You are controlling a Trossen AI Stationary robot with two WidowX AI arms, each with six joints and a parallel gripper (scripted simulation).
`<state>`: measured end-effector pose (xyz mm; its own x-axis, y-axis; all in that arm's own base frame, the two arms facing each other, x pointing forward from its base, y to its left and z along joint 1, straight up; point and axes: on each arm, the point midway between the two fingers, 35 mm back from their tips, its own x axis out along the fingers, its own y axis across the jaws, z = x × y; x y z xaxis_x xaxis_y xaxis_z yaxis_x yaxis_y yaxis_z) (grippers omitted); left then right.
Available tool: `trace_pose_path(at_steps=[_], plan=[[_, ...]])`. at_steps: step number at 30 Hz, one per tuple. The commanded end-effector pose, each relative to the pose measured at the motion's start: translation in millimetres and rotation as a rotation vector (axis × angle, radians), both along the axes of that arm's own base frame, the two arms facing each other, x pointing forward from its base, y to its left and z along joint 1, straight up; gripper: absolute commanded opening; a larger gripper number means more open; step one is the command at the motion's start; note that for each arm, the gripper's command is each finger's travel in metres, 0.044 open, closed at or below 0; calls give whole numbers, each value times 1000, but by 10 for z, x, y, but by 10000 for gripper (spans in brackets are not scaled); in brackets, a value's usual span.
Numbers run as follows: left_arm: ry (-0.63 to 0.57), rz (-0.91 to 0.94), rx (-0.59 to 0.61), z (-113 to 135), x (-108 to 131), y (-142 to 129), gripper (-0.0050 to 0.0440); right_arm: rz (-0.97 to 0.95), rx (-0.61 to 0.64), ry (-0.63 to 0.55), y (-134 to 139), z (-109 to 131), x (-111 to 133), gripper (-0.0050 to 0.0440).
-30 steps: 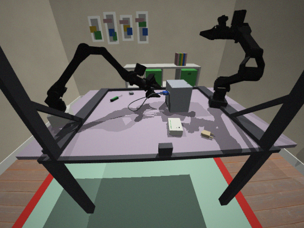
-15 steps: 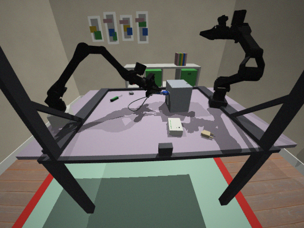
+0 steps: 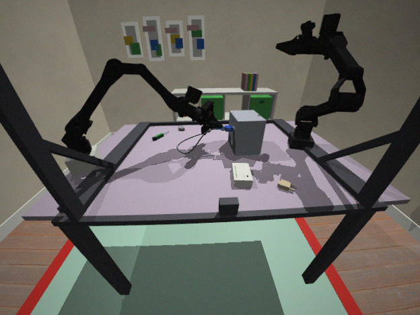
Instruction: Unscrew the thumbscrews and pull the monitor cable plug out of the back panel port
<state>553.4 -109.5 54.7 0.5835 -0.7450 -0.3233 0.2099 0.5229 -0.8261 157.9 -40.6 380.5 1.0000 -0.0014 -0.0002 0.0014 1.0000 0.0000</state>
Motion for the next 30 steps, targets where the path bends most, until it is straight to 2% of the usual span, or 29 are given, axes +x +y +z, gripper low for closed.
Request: trace_pose_path(at_steps=[1, 30], plan=[[-16, -2, -36, 139, 29, 6, 0, 1, -6, -1, 11, 29, -3, 440], [69, -4, -246, 95, 36, 25, 0, 1, -6, -1, 11, 29, -3, 440]])
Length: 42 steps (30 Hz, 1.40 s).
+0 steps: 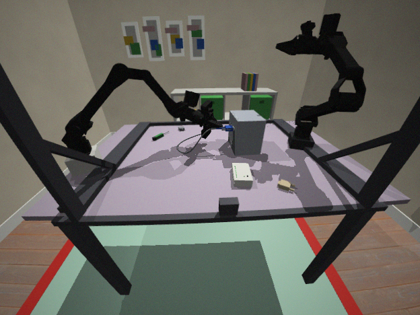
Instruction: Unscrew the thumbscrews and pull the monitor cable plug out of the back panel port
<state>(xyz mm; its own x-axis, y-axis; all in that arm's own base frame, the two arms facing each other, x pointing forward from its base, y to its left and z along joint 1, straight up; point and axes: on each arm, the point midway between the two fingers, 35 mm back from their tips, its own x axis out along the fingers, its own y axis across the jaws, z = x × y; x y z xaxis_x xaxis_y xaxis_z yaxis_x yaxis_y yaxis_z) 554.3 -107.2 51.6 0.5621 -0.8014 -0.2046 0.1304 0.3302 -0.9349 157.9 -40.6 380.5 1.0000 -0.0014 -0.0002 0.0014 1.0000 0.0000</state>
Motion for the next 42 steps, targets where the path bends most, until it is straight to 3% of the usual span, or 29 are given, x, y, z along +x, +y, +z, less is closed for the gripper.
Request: trace_pose_path(at_steps=[1, 37, 42], plan=[[-13, -3, -46, 122, 28, 3, 0, 1, -6, -1, 11, 29, -3, 440], [97, -7, -320, 58, 29, 12, 0, 1, -6, -1, 11, 29, -3, 440], [97, -7, -320, 58, 29, 12, 120, 1, -6, -1, 11, 29, -3, 440]])
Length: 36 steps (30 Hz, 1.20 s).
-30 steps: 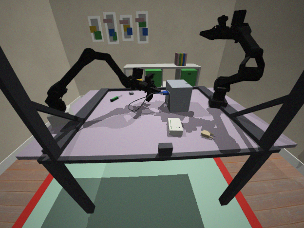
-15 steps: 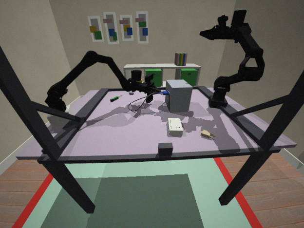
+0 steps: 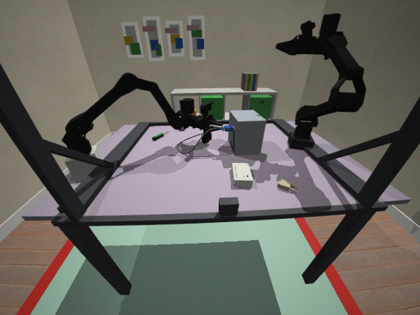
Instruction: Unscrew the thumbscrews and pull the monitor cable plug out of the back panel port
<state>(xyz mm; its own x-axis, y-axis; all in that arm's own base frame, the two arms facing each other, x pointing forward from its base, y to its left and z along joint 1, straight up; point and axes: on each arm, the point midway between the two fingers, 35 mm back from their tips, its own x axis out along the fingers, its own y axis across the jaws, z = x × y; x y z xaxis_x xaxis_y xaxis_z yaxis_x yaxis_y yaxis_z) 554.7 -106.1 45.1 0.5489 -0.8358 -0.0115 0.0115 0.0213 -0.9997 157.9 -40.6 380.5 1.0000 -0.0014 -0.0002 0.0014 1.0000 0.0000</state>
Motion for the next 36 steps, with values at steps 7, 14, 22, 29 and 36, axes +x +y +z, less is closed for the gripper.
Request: trace_pose_path(at_steps=[7, 14, 22, 29, 36], plan=[[-25, -3, -4, 123, 25, 1, 240, 1, -6, -1, 11, 29, -3, 440], [-25, -3, -4, 123, 25, 1, 408, 1, -6, -1, 11, 29, -3, 440], [-25, -3, -4, 123, 25, 1, 440, 1, -6, -1, 11, 29, -3, 440], [-68, 21, 81, 157, 71, -7, 440, 1, -6, -1, 11, 29, -3, 440], [-202, 46, 340, 262, 109, -25, 440, 1, -6, -1, 11, 29, -3, 440]])
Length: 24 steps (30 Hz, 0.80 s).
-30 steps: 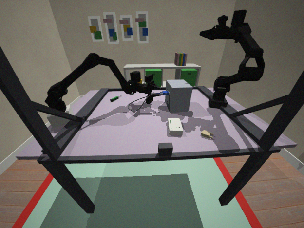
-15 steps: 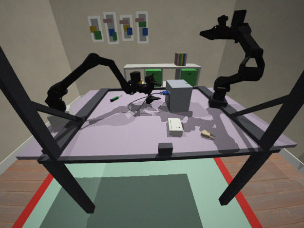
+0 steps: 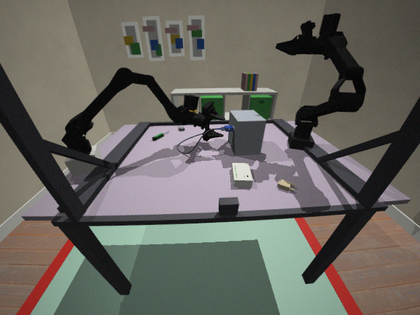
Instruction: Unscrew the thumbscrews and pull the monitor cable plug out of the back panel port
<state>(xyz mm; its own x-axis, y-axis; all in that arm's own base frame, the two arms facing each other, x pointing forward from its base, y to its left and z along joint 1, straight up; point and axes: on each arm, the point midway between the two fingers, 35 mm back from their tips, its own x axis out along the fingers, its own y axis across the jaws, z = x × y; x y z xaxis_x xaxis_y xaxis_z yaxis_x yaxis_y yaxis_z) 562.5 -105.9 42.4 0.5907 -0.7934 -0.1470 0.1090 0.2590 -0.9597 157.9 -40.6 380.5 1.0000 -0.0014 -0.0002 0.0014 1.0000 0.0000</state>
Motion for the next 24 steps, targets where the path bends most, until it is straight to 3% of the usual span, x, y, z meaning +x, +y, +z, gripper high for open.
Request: trace_pose_path(at_steps=[1, 12, 20, 22, 24], plan=[[-101, -2, 132, 286, 23, -30, 440, 1, -6, -1, 11, 29, -3, 440], [-131, -34, 312, 271, -64, -37, 440, 1, -6, -1, 11, 29, -3, 440], [-131, -34, 312, 271, -64, -37, 248, 1, -6, -1, 11, 29, -3, 440], [-131, -34, 312, 271, -64, -37, 248, 1, -6, -1, 11, 29, -3, 440], [-131, -34, 312, 271, -64, -37, 200, 1, -6, -1, 11, 29, -3, 440]])
